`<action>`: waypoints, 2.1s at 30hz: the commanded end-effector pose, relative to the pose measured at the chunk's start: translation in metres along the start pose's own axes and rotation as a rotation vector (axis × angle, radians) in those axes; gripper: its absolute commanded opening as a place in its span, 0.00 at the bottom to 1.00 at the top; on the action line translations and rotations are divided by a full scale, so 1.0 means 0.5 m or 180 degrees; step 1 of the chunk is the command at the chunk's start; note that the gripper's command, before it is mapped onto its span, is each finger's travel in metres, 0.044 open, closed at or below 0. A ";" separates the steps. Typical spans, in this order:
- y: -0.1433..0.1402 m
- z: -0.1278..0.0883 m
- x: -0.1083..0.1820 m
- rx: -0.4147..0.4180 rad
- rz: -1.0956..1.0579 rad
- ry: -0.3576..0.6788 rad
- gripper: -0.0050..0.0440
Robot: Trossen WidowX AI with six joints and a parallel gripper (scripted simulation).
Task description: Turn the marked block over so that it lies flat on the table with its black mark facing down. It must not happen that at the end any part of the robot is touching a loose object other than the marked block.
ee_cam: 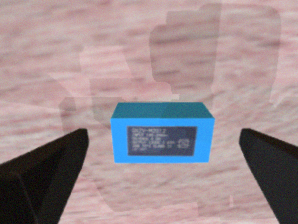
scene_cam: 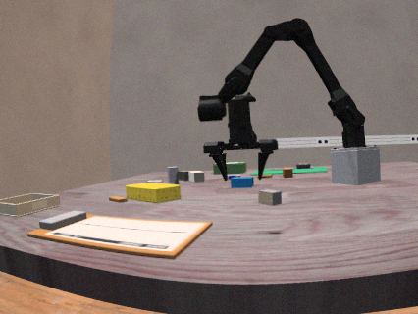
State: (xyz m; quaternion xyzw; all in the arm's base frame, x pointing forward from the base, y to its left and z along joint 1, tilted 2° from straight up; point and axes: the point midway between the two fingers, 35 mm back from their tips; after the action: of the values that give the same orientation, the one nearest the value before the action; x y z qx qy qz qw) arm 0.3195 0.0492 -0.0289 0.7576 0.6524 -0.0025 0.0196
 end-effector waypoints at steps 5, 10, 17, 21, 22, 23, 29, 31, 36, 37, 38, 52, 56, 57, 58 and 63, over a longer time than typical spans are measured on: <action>0.003 0.014 0.001 -0.0025 0.0000 0.0029 1.00; 0.003 0.023 0.001 -0.0025 0.0000 0.0029 1.00; 0.007 0.028 0.002 -0.0051 0.0001 0.0038 1.00; 0.005 0.033 0.002 -0.0037 0.0000 0.0033 1.00; 0.005 0.033 0.002 -0.0037 0.0000 0.0033 1.00; 0.005 0.033 0.002 -0.0037 0.0000 0.0033 1.00; 0.010 0.027 0.003 -0.0070 0.0002 0.0044 1.00; 0.010 0.027 0.003 -0.0070 0.0002 0.0044 1.00; 0.010 0.027 0.003 -0.0070 0.0002 0.0044 1.00; 0.010 0.027 0.003 -0.0070 0.0002 0.0044 1.00; 0.010 0.027 0.003 -0.0070 0.0002 0.0044 1.00; 0.010 0.027 0.003 -0.0070 0.0002 0.0044 1.00; 0.010 0.027 0.003 -0.0070 0.0002 0.0044 1.00; 0.010 0.027 0.003 -0.0070 0.0002 0.0044 1.00; 0.010 0.027 0.003 -0.0070 0.0002 0.0044 1.00; 0.010 0.027 0.003 -0.0070 0.0002 0.0044 1.00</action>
State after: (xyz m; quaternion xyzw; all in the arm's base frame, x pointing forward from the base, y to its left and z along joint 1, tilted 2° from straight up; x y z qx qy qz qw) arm 0.3218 0.0490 -0.0473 0.7576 0.6523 0.0008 0.0215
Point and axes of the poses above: the point midway between the two fingers, 35 mm back from their tips, its own z axis out along the fingers, its own y axis across the jaws, x = y × z, and after that the axes turned 8 degrees about z, right-handed
